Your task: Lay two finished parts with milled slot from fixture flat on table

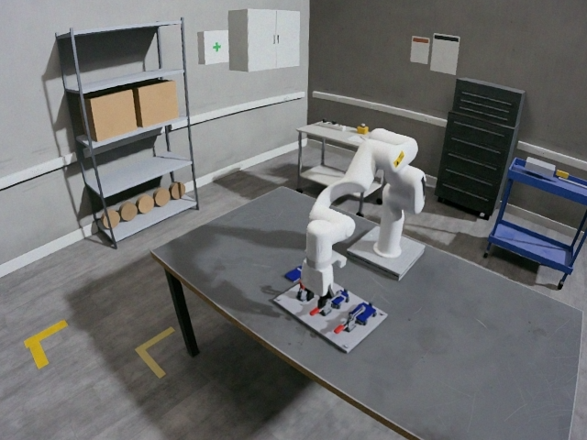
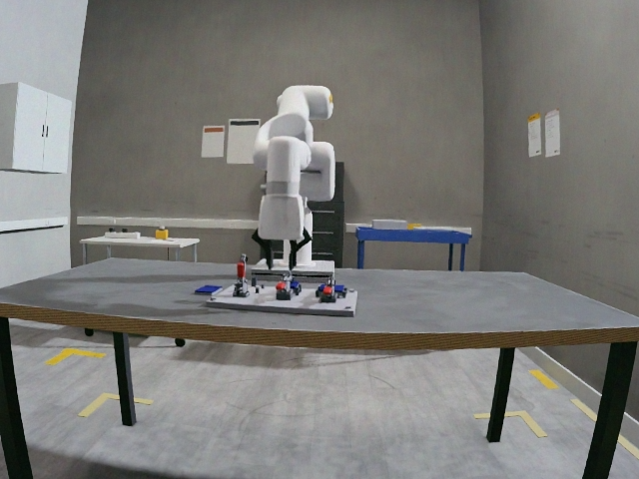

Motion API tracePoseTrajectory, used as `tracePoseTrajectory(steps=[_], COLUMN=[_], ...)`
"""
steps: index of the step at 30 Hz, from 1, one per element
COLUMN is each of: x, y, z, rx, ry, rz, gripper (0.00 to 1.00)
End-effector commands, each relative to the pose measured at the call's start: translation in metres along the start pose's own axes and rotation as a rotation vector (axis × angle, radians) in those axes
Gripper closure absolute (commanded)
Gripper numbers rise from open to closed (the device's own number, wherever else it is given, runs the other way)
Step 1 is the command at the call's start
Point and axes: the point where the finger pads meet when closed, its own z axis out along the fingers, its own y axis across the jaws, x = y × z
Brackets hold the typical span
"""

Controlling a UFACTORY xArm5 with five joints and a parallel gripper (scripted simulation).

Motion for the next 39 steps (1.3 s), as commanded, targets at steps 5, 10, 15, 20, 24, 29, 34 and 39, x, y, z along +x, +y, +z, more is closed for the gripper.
tracePoseTrajectory(steps=[5,10,15,20,24,29,34,39], x=[-0.002,-0.002,-0.002,-0.002,-0.002,-0.002,-0.002,-0.002], y=[0.000,0.000,0.000,0.000,0.000,0.000,0.000,0.000], z=[0.022,0.025,0.027,0.027,0.027,0.027,0.027,0.028], rx=[0.000,0.000,0.000,0.000,0.000,0.000,0.000,0.000], ry=[-0.005,-0.005,-0.005,-0.005,-0.004,-0.004,-0.004,-0.004], rz=[0.000,0.000,0.000,0.000,0.000,0.000,0.000,0.000], gripper=[0.52,0.52,0.52,0.52,0.52,0.52,0.52,0.52])
